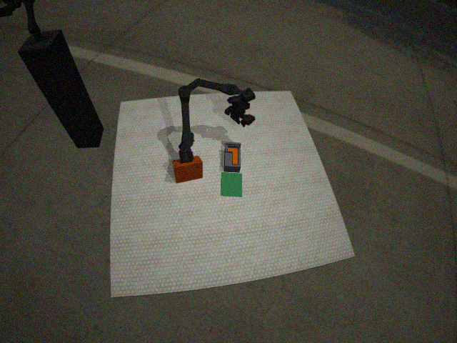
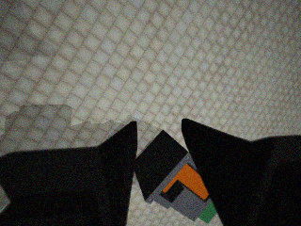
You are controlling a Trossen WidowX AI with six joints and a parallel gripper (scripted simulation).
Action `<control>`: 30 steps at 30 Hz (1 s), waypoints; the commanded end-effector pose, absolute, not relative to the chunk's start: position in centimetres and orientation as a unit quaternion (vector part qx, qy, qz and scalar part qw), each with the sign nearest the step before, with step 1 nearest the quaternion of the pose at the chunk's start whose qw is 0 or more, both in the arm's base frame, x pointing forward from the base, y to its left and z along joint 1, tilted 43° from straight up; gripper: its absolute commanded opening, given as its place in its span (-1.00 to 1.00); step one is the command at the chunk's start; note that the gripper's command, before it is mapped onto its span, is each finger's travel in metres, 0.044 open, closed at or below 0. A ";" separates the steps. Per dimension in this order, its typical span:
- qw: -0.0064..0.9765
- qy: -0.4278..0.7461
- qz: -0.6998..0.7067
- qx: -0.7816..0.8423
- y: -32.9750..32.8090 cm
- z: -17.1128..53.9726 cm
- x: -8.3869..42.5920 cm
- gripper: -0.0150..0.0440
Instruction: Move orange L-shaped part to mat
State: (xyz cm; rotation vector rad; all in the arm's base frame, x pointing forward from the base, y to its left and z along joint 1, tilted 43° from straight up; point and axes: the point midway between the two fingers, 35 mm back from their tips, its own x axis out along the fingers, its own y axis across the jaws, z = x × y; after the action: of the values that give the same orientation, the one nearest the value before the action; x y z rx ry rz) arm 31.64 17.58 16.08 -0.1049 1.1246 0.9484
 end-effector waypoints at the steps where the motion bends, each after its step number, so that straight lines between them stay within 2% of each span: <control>1: 0.683 0.636 0.346 0.098 13.1 12.4 30.1 0.12; 4: 0.612 0.712 0.261 0.226 9.9 10.4 28.4 0.12; 6: 0.592 0.725 0.241 0.255 9.2 10.1 28.0 0.12; 13: 0.592 0.725 0.241 0.255 9.4 9.9 28.0 0.12; 20: 0.592 0.725 0.242 0.256 13.9 4.9 26.8 0.12; 30: 0.592 0.725 0.243 0.256 14.5 4.3 26.6 0.12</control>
State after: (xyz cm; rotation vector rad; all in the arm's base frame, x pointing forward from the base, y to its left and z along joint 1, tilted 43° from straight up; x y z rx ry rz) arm 26.87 14.17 4.58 0.5881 1.6787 0.5642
